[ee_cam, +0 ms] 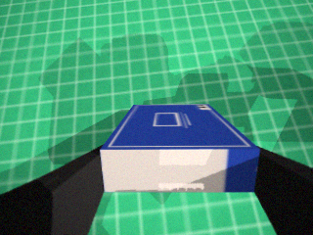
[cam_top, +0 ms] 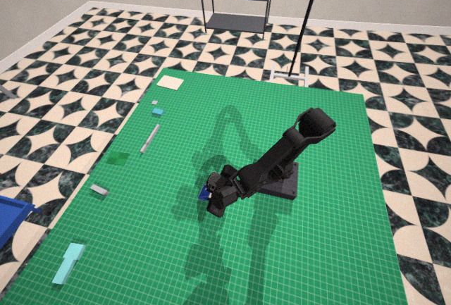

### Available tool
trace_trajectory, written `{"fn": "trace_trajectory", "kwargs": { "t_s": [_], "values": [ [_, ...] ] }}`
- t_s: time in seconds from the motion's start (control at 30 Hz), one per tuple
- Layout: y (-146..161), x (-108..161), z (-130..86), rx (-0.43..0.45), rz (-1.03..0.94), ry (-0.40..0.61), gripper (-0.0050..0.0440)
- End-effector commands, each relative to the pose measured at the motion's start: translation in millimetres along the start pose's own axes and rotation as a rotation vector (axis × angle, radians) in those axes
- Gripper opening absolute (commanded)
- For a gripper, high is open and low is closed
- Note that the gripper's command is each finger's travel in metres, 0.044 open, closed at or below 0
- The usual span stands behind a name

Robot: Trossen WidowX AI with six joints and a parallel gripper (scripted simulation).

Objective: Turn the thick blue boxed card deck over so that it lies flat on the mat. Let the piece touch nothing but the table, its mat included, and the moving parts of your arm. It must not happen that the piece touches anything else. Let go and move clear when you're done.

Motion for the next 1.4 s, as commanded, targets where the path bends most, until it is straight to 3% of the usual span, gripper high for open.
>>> {"fn": "trace_trajectory", "kwargs": {
  "t_s": [0.0, 1.1, 1.23, 1.37],
  "values": [
    [0.0, 2.4, -2.0, -0.009, 0.006, 0.007, 0.0365],
    [4.2, -4.4, -2.9, -0.016, 0.017, 0.007, 0.0365],
    [3.7, 0.1, -2.1, -0.010, 0.014, 0.101, 0.0365],
    [4.4, 6.4, -3.0, -0.012, 0.009, 0.104, 0.0365]
  ]
}}
Point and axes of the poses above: the point midway between the two fingers, 35 mm back from their tips, its own z axis out along the fingers, its own y axis across the jaws, x = y × z, the point moved 2 cm from there along -z, back along the fingers, and after that the axes turned 1 degree about z, right-handed, at the moved point
